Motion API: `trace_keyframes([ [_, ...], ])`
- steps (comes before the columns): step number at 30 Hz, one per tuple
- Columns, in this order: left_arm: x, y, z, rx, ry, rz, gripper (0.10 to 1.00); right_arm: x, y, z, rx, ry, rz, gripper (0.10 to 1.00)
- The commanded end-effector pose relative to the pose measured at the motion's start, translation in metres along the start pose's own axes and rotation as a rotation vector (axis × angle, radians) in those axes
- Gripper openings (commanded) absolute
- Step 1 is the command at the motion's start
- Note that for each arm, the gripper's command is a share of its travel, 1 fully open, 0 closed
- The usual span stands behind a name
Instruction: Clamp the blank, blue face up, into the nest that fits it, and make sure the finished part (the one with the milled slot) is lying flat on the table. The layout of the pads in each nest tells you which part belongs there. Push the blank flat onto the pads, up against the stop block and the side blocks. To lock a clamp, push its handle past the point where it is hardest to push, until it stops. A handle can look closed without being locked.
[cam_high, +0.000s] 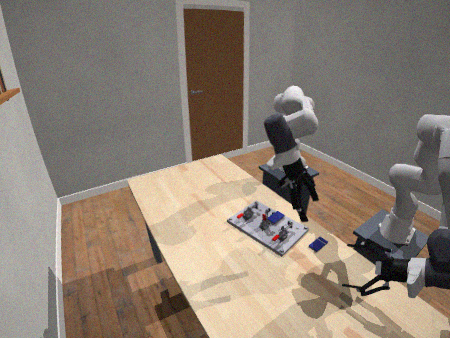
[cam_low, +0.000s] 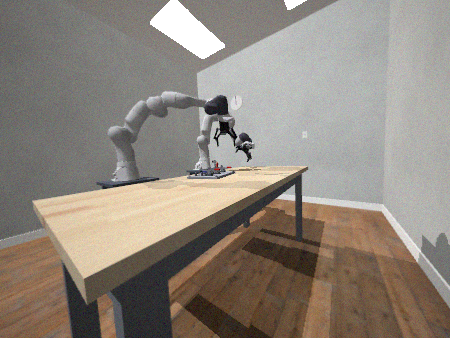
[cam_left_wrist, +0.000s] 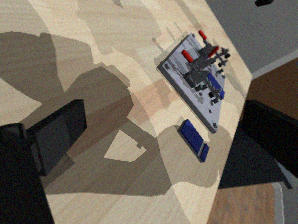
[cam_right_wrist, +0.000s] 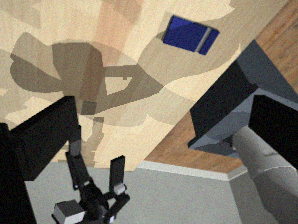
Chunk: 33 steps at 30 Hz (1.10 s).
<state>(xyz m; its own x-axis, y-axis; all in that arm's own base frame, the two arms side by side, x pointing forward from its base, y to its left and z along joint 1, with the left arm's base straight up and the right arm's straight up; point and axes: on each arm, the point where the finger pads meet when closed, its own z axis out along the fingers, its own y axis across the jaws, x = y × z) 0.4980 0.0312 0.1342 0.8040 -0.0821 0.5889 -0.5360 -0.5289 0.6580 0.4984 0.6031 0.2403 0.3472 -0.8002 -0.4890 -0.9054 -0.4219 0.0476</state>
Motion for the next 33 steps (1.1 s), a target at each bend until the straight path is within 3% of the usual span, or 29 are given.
trace_keyframes([
  [1,0.0,0.0,0.0,0.0,0.0,0.0,1.0,0.0,0.0,0.0,0.0,0.0,0.0,1.0],
  [18,0.0,0.0,0.0,0.0,0.0,0.0,1.0,0.0,0.0,0.0,0.0,0.0,0.001,1.0],
  [21,0.0,-0.002,-0.005,0.005,-0.001,-0.002,1.0,0.005,0.003,0.0,0.003,0.023,0.056,1.0],
  [23,0.001,-0.005,-0.015,0.016,-0.004,-0.008,1.0,0.015,0.009,-0.002,0.012,0.063,0.159,1.0],
  [25,0.002,-0.01,-0.033,0.037,-0.01,-0.019,1.0,0.018,0.01,-0.002,0.015,0.073,0.185,1.0],
  [30,-0.002,-0.029,-0.113,0.132,-0.035,-0.074,1.0,0.024,0.014,-0.004,0.023,0.096,0.249,1.0],
  [33,-0.004,-0.032,-0.126,0.148,-0.039,-0.084,1.0,0.027,0.015,-0.004,0.027,0.105,0.274,1.0],
])
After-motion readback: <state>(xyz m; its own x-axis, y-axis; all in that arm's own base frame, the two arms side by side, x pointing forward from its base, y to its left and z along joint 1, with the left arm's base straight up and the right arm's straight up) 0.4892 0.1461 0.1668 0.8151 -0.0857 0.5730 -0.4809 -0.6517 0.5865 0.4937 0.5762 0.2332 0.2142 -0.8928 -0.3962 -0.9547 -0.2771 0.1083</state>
